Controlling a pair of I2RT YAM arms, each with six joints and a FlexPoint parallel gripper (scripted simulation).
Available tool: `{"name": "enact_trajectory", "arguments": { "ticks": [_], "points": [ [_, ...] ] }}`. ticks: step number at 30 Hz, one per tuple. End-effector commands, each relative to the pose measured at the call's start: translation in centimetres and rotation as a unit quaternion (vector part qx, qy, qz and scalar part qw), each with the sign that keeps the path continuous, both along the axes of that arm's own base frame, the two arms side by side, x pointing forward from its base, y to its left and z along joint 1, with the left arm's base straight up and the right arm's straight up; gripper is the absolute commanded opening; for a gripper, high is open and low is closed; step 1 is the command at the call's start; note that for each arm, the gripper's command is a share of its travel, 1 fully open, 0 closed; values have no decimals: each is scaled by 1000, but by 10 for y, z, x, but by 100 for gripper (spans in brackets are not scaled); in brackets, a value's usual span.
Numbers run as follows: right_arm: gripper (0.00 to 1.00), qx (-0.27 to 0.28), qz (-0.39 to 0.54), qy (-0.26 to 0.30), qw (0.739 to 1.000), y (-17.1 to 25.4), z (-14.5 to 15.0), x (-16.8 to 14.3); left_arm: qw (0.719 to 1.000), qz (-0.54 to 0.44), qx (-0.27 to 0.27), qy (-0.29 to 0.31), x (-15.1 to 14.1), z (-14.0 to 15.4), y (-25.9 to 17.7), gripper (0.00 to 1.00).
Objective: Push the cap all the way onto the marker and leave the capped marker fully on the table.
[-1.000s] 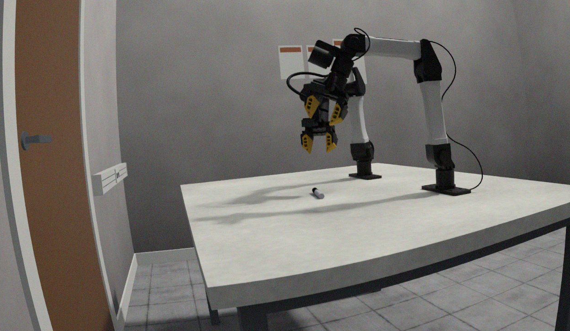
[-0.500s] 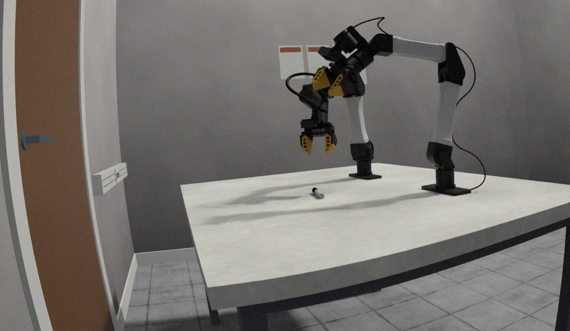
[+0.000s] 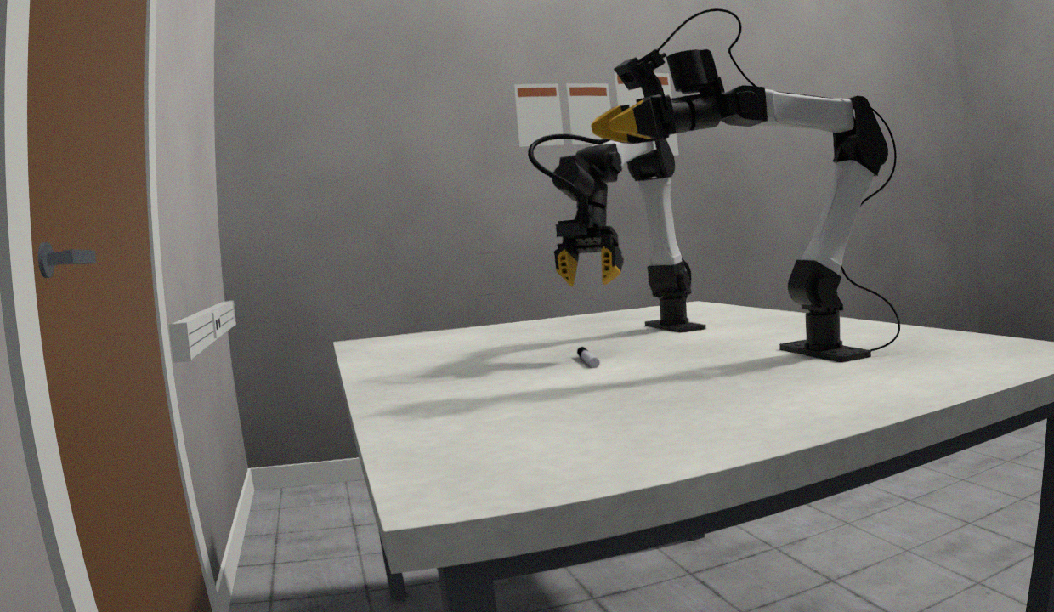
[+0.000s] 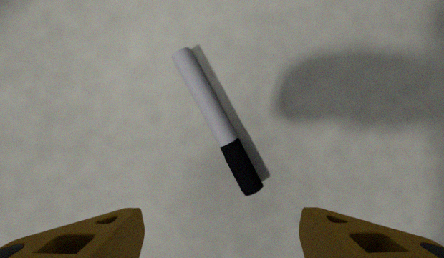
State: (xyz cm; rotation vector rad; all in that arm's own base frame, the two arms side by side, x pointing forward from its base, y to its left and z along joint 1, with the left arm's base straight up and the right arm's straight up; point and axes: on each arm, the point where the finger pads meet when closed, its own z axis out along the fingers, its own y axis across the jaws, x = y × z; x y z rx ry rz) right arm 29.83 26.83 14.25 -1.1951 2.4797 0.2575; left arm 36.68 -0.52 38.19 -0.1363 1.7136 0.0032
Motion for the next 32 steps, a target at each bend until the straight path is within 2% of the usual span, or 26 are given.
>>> {"name": "enact_trajectory", "arguments": {
  "ticks": [1,9,32],
  "points": [
    [65,7,1,-7,1000,3,7,1,995,-56,37,-75,9,23,-7,65],
    [65,7,1,-7,1000,3,7,1,996,-43,42,-71,8,16,6,65],
    [65,7,1,-7,1000,3,7,1,995,-43,43,-77,8,22,6,65]
  ]
}}
